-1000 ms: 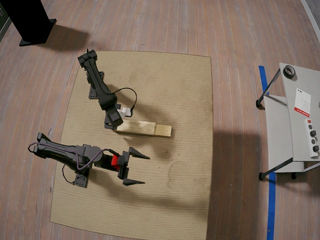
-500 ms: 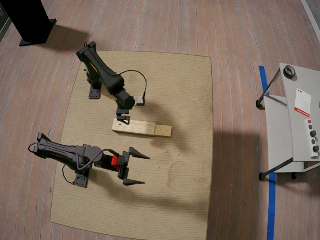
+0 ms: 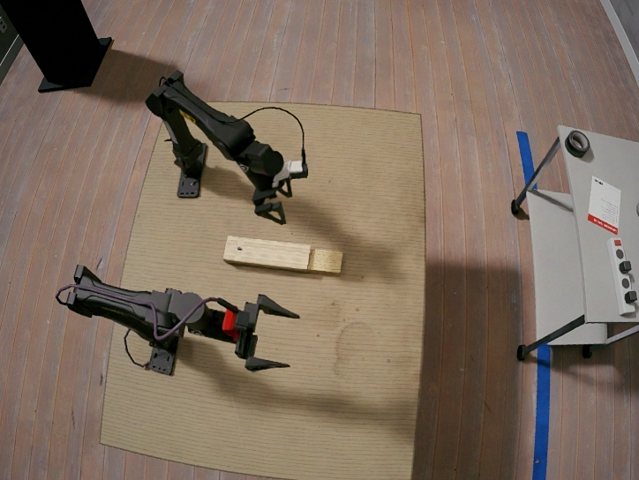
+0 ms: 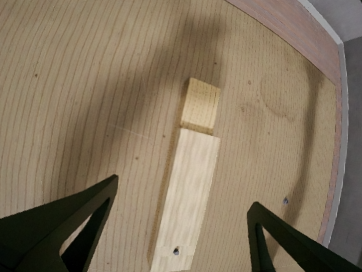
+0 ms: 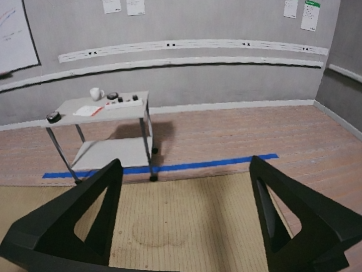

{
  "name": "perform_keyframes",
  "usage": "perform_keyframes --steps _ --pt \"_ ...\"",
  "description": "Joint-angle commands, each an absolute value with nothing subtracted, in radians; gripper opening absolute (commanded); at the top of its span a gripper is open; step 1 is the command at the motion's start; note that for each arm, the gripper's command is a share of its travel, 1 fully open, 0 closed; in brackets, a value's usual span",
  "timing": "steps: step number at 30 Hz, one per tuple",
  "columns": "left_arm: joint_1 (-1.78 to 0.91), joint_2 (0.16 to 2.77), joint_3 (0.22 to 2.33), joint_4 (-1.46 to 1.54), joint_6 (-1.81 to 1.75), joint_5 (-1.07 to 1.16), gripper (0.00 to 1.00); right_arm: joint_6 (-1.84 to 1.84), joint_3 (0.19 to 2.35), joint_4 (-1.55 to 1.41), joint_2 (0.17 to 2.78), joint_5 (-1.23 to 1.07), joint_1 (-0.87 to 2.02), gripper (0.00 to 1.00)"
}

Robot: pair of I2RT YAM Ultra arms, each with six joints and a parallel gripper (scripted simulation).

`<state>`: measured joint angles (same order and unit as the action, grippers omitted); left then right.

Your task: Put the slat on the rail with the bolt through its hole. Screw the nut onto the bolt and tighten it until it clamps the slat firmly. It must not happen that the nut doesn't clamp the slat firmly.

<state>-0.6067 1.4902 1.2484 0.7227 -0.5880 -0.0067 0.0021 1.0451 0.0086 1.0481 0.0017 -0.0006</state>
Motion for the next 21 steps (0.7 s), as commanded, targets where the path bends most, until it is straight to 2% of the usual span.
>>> perform_keyframes --steps 1,21 --pt "-0.554 1.427 1.229 0.615 -0.504 -0.018 1.00 0.000 1.052 0.005 1.045 0.000 0.000 1.00" --pt "-0.286 1.232 1.146 0.317 -0.254 -0.019 1.00 0.000 1.052 0.005 1.045 0.000 0.000 1.00"
